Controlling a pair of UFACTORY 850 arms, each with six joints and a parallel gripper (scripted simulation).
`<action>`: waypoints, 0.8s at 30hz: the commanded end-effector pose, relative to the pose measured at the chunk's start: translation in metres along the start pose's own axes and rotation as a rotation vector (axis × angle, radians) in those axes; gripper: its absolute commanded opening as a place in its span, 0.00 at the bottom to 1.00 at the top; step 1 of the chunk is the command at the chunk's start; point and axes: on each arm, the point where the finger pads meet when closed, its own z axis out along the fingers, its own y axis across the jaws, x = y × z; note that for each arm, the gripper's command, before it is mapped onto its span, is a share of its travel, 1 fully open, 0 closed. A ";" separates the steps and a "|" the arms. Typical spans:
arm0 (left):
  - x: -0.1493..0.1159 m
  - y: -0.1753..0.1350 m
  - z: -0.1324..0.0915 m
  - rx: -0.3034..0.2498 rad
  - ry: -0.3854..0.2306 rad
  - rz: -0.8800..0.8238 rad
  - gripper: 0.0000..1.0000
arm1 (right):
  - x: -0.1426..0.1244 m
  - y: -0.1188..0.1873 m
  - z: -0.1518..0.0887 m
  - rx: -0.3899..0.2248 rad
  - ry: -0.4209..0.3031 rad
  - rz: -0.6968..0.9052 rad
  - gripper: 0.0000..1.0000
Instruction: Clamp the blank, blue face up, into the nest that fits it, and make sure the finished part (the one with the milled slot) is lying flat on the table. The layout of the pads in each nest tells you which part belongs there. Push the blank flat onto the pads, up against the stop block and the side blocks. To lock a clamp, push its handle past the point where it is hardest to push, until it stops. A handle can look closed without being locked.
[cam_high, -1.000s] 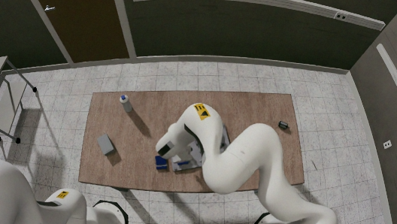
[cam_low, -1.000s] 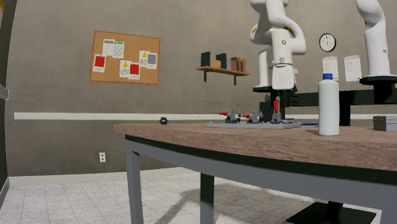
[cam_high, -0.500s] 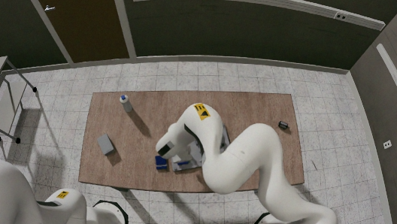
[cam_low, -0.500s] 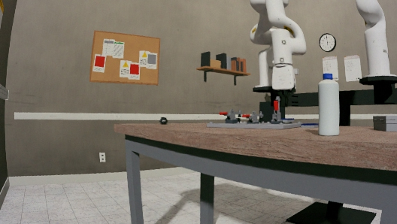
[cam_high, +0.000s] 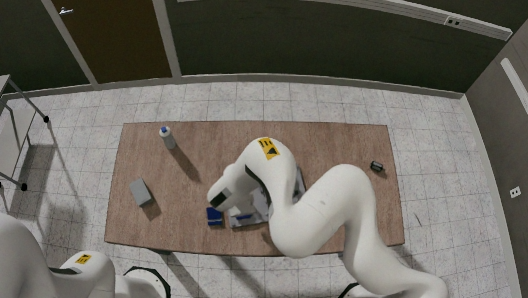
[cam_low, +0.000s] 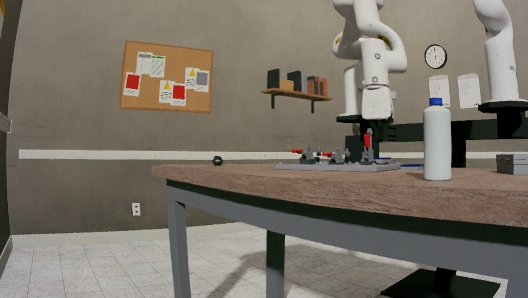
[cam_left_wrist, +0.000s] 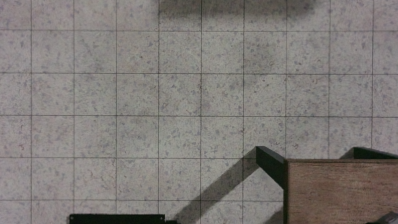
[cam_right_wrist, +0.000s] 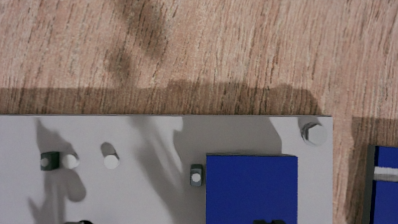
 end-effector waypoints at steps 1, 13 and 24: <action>0.000 0.000 -0.001 0.000 0.002 0.000 1.00 | -0.001 0.001 -0.001 -0.001 -0.002 0.000 0.00; 0.000 0.000 -0.001 0.000 0.002 0.000 1.00 | -0.001 0.001 0.005 -0.001 -0.002 0.000 0.00; 0.000 0.000 -0.001 0.000 0.002 0.000 1.00 | -0.001 0.001 0.016 -0.001 -0.002 0.000 0.00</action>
